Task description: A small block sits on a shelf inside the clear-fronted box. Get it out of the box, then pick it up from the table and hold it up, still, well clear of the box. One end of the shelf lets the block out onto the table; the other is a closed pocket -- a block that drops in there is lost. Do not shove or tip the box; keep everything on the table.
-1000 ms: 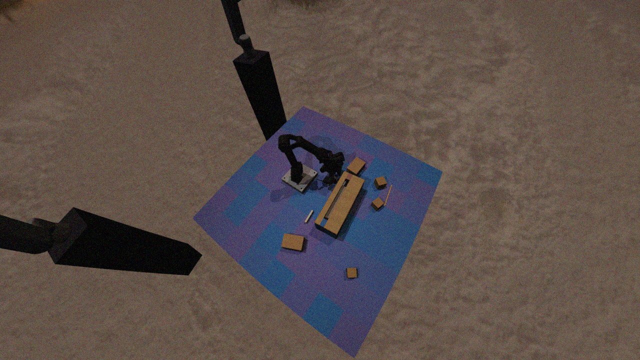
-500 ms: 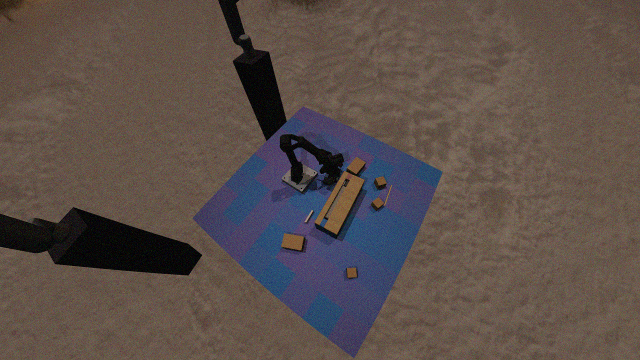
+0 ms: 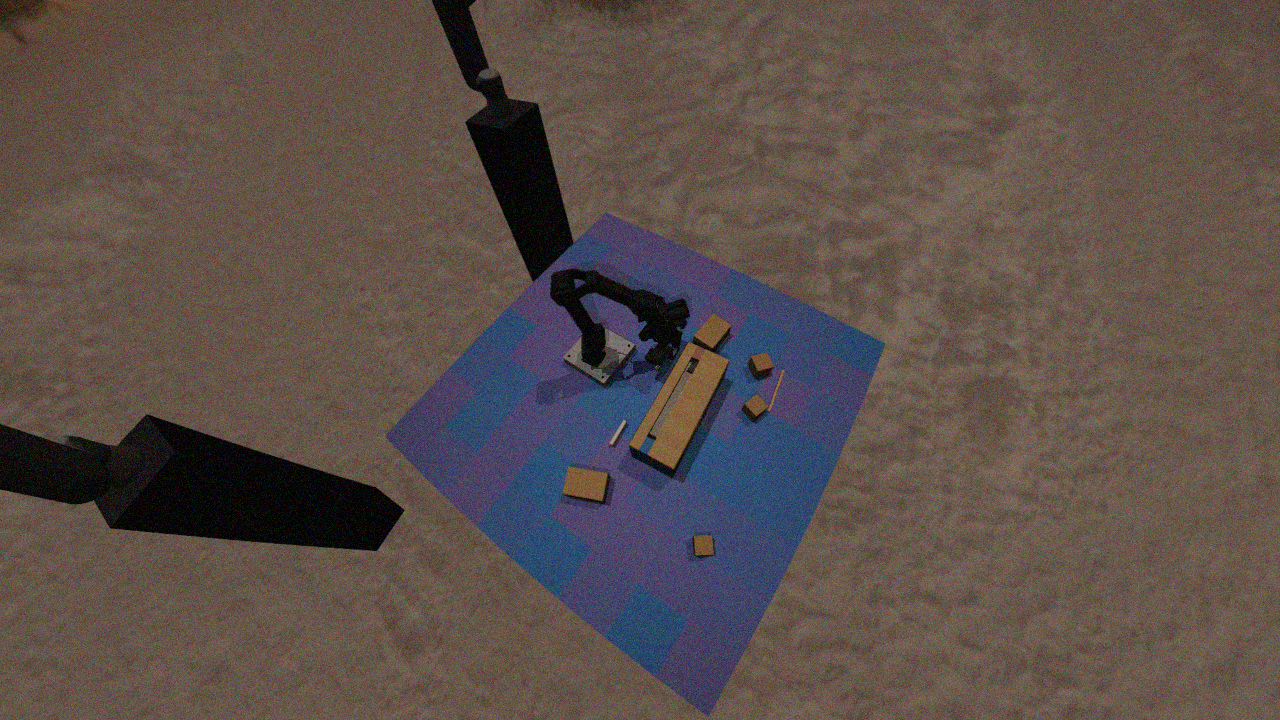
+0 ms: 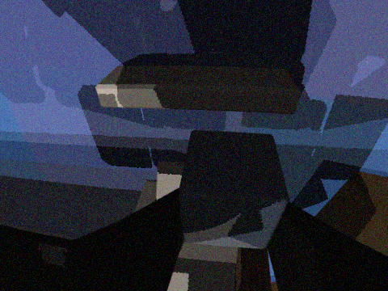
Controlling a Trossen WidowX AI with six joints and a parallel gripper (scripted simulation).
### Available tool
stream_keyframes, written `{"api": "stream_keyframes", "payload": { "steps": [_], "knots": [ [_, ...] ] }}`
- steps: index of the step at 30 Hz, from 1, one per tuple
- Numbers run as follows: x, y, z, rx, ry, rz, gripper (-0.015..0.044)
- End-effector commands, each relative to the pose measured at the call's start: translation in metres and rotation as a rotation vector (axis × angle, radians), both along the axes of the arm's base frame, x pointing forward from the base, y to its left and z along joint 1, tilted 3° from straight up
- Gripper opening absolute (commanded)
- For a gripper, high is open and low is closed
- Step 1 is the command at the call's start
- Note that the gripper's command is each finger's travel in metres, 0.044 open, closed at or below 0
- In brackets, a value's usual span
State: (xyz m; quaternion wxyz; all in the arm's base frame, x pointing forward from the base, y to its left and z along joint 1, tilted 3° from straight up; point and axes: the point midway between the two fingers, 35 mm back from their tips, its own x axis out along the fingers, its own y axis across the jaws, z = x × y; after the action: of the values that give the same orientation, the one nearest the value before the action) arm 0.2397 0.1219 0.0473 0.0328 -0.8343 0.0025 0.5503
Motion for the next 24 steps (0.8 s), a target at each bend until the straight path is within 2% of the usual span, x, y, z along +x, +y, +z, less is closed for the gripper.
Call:
{"api": "stream_keyframes", "payload": {
  "steps": [1, 7, 24],
  "knots": [
    [0.0, -0.002, 0.024, 0.001, -0.011, 0.013, 0.0],
    [0.001, -0.002, 0.028, 0.003, -0.012, 0.027, 0.0],
    [0.0, -0.026, 0.121, 0.034, -0.116, 0.401, 0.0]
  ]
}}
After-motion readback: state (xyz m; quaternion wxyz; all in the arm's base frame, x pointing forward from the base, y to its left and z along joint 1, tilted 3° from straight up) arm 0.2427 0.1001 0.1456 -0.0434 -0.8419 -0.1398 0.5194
